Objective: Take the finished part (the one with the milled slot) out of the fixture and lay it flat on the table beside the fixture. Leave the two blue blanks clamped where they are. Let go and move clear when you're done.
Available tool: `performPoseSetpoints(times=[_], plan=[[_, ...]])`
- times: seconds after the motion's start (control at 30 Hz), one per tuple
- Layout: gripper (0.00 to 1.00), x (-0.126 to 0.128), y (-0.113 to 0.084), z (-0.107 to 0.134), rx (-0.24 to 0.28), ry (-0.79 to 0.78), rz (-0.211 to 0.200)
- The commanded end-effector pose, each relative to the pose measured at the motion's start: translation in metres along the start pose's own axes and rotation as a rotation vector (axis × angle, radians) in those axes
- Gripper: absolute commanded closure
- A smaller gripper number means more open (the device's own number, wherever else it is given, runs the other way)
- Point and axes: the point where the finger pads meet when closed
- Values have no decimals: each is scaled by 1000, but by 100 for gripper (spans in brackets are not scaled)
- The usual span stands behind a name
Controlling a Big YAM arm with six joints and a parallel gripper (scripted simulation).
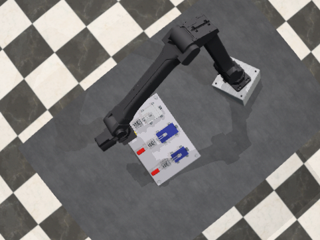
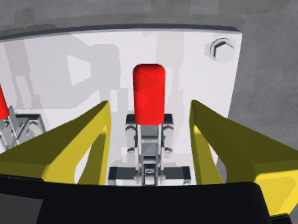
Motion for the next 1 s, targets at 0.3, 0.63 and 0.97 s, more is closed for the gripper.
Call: performPoseSetpoints(times=[0.3, 0.63, 0.97], plan=[[55, 0, 22, 5, 33, -7, -5], [55, 0, 22, 5, 35, -8, -6], [55, -3, 19, 0, 23, -3, -3]])
Point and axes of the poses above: the point where the finger pads meet when closed, its own y axis out along the fingers, its own x axis across the jaws, z = x × y, and after that the axes turned 10 degrees about -y, right-handed
